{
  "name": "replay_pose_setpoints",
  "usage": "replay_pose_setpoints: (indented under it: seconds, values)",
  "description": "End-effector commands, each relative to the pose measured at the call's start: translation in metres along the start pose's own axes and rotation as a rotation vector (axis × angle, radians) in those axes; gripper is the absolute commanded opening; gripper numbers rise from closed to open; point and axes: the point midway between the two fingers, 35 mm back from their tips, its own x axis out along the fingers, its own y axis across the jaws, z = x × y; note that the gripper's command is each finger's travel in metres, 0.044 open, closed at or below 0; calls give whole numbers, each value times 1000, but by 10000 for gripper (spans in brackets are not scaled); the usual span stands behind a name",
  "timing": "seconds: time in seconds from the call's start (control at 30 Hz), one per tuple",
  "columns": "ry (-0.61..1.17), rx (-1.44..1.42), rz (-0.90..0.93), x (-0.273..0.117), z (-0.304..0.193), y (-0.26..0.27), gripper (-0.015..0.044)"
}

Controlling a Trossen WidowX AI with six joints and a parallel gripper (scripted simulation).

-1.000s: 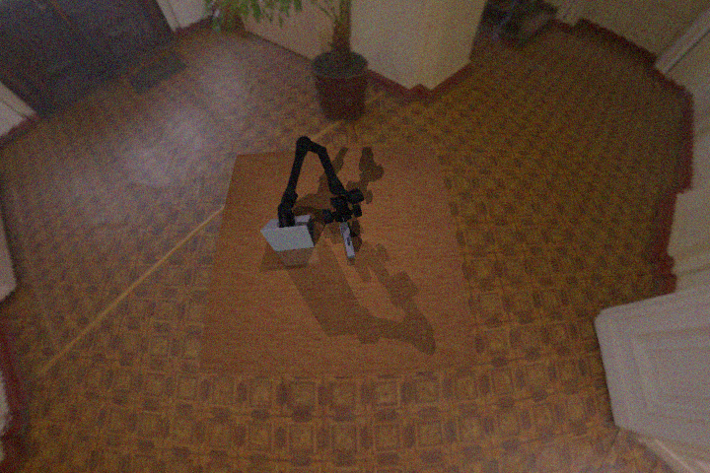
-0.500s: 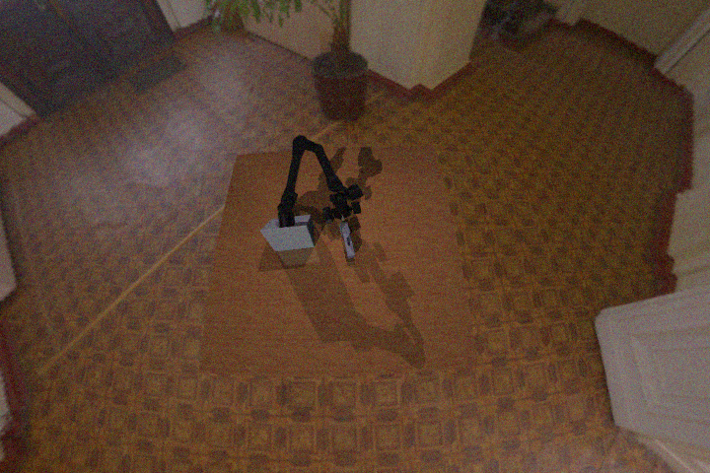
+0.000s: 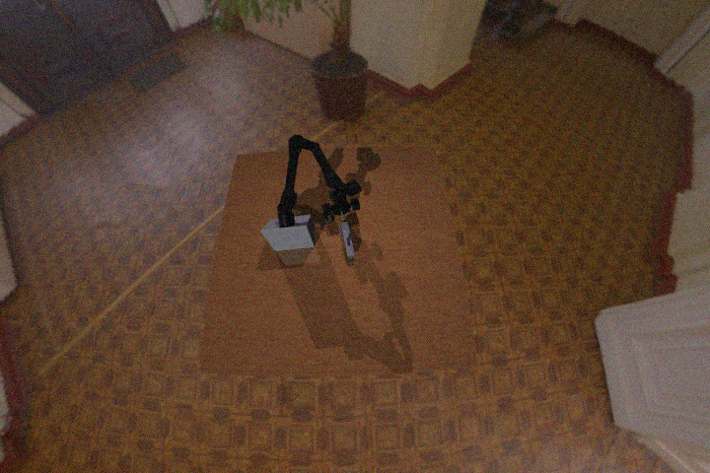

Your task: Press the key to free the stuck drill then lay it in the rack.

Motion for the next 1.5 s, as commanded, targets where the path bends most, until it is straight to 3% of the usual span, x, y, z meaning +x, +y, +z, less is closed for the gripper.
replay_pose_setpoints:
  seconds: [0.0, 0.47, 1.47]
  values:
    - [0, 0, 0, 0, -2, 0, 79]
    - [4, 4, -3, 1, -5, 0, 440]
    - [4, 5, -3, 6, -17, -1, 440]
